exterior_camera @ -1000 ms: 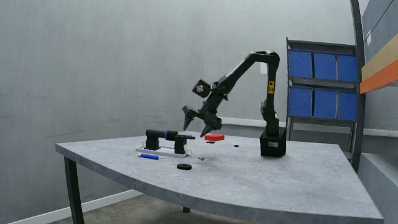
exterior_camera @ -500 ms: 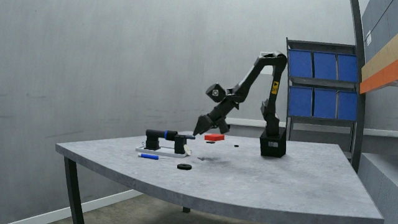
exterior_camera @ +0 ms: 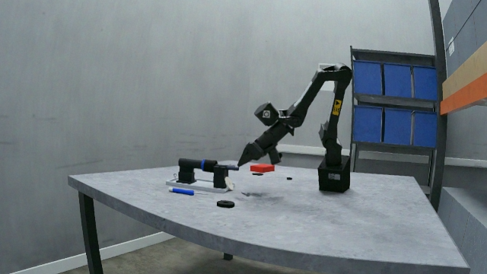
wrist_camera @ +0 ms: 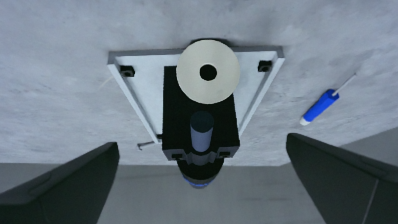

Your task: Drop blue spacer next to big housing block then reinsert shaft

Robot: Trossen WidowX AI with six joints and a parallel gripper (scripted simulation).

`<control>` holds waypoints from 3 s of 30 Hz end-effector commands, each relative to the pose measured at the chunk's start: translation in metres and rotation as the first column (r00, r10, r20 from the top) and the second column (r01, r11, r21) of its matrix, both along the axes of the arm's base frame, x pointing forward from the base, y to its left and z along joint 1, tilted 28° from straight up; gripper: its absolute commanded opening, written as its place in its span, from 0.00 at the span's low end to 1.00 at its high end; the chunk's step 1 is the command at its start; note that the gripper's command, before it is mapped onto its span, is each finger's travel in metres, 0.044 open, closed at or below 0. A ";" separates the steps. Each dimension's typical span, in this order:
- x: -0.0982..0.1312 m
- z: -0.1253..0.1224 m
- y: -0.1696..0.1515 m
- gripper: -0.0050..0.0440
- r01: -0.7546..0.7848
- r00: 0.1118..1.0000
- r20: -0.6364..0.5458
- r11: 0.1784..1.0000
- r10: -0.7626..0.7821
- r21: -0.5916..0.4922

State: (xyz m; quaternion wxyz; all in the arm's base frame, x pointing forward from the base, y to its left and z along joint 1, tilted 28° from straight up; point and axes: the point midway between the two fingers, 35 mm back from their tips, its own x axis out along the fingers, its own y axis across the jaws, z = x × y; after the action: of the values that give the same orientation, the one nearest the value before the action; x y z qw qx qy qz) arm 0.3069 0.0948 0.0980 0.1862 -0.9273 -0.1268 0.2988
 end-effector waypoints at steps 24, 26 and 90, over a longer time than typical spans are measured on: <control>0.019 0.002 0.006 1.00 0.002 1.000 0.027 1.000 -0.002 0.008; 0.022 0.001 0.008 1.00 0.002 1.000 0.027 1.000 -0.002 0.008; 0.047 -0.015 0.019 1.00 0.007 1.000 0.028 1.000 -0.008 0.010</control>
State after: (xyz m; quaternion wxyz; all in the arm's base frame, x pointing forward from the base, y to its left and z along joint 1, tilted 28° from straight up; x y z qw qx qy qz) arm 0.3436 0.1118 0.0738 0.1879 -0.9264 -0.1269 0.3005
